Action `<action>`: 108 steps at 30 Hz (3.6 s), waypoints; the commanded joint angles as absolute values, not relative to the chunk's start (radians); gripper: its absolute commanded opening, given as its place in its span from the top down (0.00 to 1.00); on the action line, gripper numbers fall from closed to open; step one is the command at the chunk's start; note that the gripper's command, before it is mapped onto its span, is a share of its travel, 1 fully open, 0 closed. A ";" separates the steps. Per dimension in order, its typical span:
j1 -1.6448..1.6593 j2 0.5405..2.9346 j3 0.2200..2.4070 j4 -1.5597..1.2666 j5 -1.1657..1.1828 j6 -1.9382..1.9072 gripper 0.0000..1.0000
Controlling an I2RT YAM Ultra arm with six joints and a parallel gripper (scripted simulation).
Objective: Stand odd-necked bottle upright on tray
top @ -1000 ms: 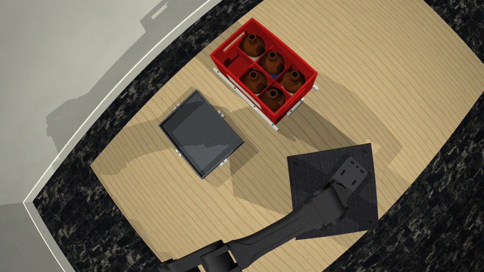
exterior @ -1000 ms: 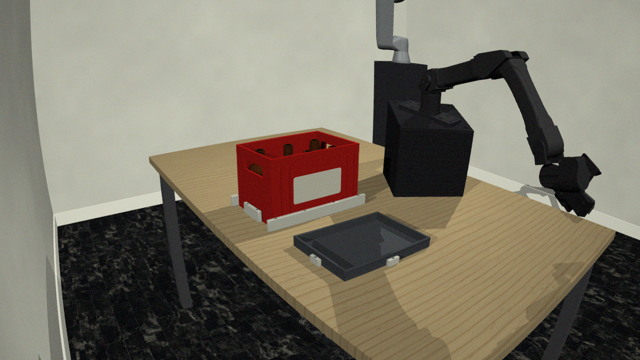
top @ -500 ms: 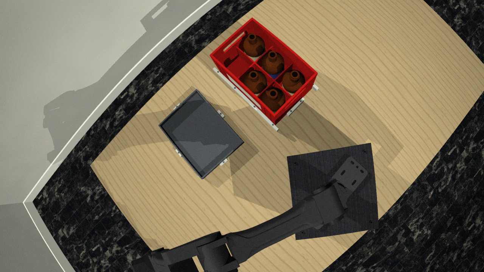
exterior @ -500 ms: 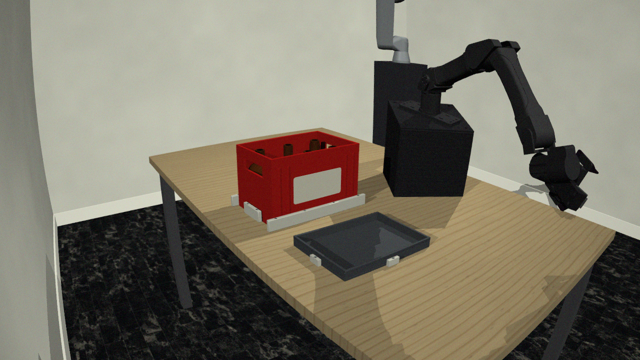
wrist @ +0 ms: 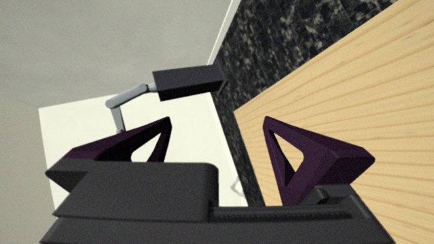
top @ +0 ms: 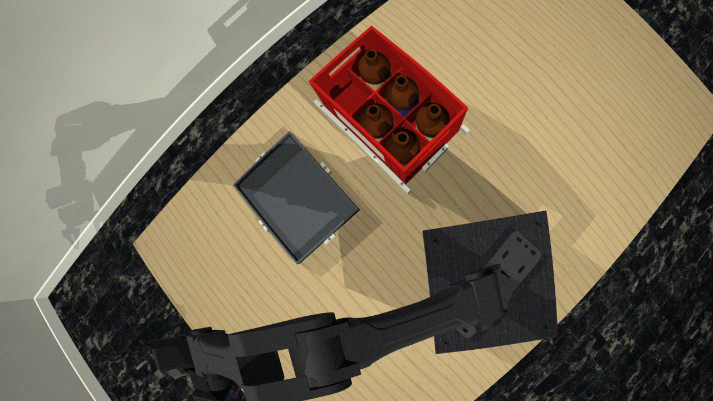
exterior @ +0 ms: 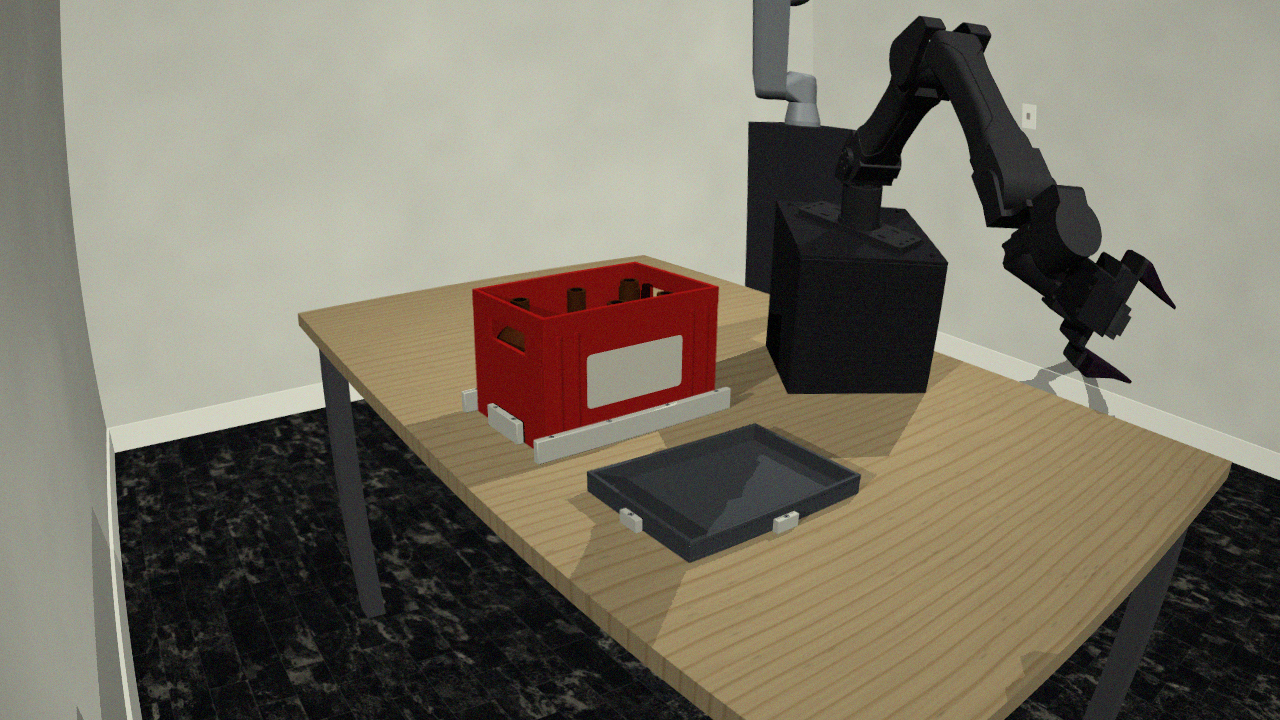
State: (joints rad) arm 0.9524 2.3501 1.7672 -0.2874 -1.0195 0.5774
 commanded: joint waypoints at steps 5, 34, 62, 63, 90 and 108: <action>0.863 2.193 1.684 -0.239 -0.898 0.497 0.00; 0.501 1.706 1.415 -0.136 -0.519 0.291 0.00; 0.129 1.203 1.136 -0.031 -0.123 0.073 0.00; 0.116 1.185 1.126 -0.028 -0.108 0.065 0.00; -0.248 1.540 1.319 -0.412 -0.078 0.142 0.00; -0.448 1.963 1.559 -0.781 -0.147 0.251 0.00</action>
